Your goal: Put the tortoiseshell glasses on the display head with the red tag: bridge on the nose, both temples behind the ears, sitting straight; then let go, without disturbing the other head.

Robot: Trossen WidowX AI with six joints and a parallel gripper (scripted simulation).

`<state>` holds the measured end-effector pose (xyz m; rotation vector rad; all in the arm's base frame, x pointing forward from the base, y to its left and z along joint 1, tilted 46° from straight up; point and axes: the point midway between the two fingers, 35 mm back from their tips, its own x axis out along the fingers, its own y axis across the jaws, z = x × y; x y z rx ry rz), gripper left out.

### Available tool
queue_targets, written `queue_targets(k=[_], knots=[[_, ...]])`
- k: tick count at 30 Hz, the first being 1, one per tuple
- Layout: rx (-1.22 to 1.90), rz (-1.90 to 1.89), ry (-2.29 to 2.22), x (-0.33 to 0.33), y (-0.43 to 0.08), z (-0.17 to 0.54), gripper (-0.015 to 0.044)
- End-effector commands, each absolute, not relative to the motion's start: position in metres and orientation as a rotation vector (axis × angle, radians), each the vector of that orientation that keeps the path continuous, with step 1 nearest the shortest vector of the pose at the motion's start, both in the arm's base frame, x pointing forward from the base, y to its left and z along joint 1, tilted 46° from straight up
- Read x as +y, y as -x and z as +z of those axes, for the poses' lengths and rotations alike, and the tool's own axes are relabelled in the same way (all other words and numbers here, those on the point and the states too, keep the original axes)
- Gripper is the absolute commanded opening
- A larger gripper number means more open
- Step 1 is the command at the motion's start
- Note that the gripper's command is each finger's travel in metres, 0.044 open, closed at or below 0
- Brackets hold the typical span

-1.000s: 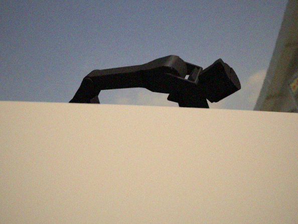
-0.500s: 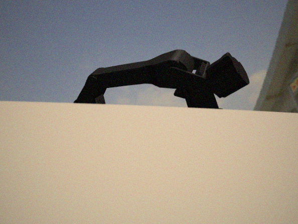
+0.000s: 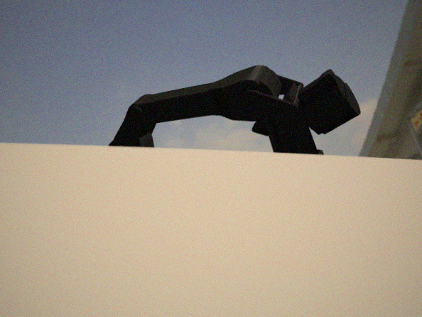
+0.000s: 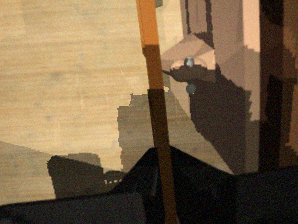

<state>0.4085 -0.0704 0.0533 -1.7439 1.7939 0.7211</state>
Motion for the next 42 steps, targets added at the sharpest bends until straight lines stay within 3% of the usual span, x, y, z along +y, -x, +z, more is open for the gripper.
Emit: queue_targets(k=[1,19,23,42], knots=[[1.798,0.725,1.75,-0.071,-0.409,0.052,0.0],[1.799,0.725,1.75,-0.076,-0.408,0.047,0.0],[1.797,0.721,1.743,-0.075,-0.408,0.048,0.0105],[1.797,0.728,1.747,-0.049,-0.404,0.072,0.0107]])
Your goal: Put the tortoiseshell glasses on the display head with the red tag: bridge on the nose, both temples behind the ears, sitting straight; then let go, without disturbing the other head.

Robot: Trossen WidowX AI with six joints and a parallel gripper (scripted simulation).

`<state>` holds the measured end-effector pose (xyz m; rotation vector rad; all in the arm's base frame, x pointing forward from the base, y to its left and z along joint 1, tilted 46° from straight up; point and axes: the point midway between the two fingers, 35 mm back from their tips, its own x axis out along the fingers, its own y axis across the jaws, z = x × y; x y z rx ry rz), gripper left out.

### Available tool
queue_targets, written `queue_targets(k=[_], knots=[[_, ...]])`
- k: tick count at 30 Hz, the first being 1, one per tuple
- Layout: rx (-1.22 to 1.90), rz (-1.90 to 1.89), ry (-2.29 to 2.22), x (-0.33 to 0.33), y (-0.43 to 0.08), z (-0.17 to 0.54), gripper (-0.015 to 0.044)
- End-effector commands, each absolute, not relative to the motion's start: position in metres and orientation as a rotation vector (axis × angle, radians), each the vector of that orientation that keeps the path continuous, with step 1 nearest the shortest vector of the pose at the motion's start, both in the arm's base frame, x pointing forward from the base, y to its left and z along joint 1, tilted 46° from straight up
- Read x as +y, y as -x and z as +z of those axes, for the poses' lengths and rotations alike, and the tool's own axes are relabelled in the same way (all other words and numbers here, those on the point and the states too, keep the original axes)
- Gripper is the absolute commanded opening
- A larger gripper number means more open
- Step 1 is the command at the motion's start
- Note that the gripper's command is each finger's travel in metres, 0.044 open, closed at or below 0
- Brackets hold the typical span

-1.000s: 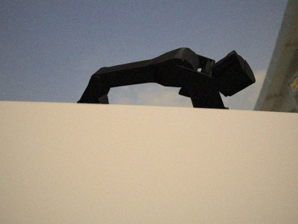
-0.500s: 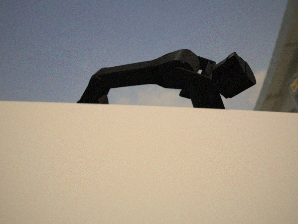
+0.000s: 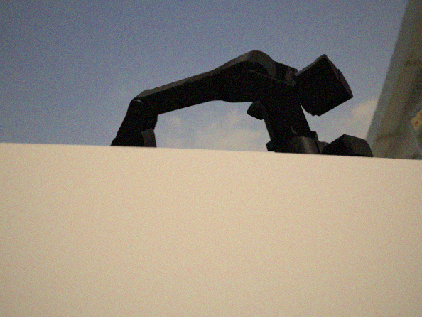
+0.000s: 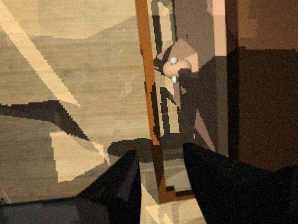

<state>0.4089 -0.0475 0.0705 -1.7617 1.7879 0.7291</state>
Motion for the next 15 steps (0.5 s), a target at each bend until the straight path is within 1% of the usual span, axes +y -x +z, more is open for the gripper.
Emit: queue_targets(k=[1,6,15], knots=[[1.797,0.728,1.747,-0.048,-0.401,0.073,0.0107],[1.798,0.73,1.747,-0.044,-0.373,0.076,0.0107],[1.799,0.732,1.747,-0.036,-0.352,0.084,0.0107]])
